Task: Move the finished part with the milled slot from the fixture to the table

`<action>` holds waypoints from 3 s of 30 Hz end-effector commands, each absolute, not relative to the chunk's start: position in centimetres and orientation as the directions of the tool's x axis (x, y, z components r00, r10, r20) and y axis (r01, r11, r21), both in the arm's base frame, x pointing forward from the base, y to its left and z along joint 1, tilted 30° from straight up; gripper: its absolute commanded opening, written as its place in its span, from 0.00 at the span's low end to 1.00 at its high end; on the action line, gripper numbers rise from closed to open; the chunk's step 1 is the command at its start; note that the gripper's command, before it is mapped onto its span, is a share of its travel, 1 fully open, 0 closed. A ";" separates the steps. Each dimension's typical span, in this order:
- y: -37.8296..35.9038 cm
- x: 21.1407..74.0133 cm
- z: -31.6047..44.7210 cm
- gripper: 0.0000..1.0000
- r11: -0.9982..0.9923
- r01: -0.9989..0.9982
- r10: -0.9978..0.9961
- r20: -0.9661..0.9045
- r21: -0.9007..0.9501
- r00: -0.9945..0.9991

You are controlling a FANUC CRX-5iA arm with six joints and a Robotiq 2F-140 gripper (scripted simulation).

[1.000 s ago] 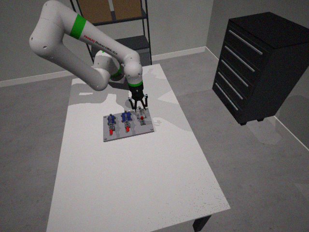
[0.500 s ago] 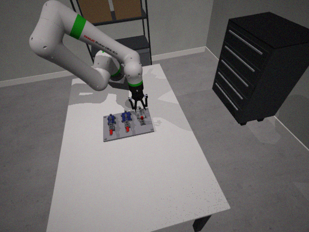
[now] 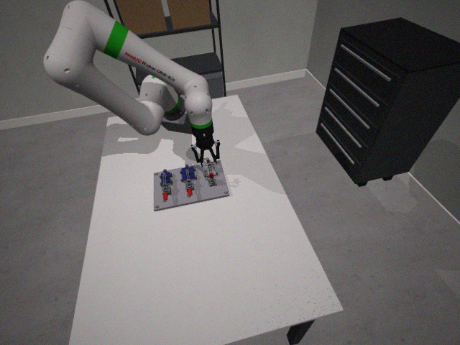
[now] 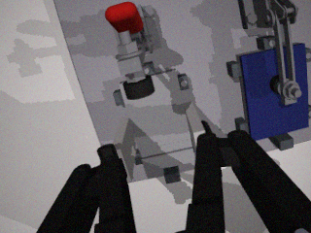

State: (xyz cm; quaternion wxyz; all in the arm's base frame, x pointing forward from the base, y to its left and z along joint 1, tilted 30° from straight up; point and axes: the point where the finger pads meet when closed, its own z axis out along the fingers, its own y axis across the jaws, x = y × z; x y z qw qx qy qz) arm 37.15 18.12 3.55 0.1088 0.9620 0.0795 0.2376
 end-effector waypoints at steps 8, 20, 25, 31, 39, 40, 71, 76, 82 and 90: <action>18.2 37.0 3.8 0.00 -0.964 0.101 0.205 0.440 0.247 0.875; 18.3 36.6 4.5 0.00 -0.964 0.101 0.205 0.440 0.247 0.875; 18.4 36.3 5.0 0.00 -0.964 0.101 0.205 0.440 0.247 0.875; 18.5 36.1 5.4 0.00 -0.964 0.101 0.205 0.440 0.247 0.875; 18.6 35.8 6.1 0.00 -0.964 0.101 0.205 0.440 0.247 0.875; 18.6 35.7 6.1 0.00 -0.964 0.101 0.205 0.440 0.247 0.875; 18.8 35.1 7.1 0.00 -0.964 0.101 0.205 0.440 0.247 0.875; 18.9 34.4 7.8 0.00 -0.964 0.101 0.205 0.440 0.247 0.875; 19.0 33.9 8.4 0.00 -0.964 0.101 0.205 0.440 0.247 0.875; 19.2 33.2 9.2 0.00 -0.964 0.101 0.205 0.440 0.247 0.875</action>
